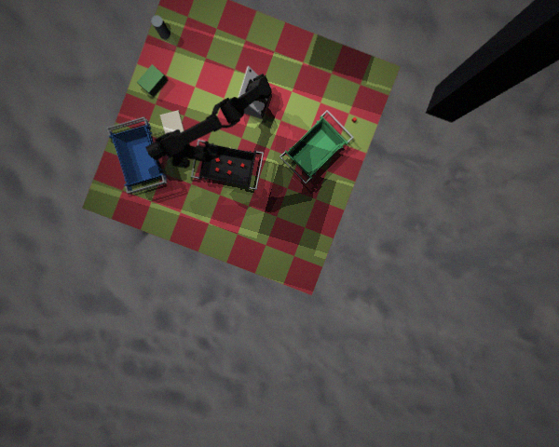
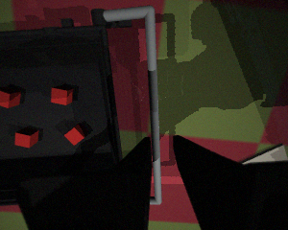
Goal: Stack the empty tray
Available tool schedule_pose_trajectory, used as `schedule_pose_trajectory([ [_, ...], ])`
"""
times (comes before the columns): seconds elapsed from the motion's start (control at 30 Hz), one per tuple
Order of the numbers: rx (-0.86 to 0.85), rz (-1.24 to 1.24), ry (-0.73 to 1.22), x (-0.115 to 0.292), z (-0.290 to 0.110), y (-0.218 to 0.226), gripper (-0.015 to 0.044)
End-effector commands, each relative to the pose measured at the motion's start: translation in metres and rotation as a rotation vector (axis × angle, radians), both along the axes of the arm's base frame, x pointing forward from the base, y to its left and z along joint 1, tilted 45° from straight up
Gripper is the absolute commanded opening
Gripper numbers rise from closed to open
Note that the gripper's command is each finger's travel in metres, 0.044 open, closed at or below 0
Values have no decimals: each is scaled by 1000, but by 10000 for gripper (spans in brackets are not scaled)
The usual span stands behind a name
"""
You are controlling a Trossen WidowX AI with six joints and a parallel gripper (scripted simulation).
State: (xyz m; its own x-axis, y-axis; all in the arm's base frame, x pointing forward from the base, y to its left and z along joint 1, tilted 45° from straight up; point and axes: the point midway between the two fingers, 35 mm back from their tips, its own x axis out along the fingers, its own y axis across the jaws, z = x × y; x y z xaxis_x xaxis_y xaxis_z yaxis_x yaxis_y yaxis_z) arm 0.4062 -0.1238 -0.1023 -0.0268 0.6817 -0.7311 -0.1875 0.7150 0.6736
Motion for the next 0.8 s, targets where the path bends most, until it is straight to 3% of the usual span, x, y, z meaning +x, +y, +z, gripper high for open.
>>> schedule_pose_trajectory([
  [0.0, 13, 8, 5, 0, -11, 11, 81],
  [0.37, 16, 8, 4, -3, -42, 42, 81],
  [0.77, 16, 8, 4, -3, -44, 44, 81],
])
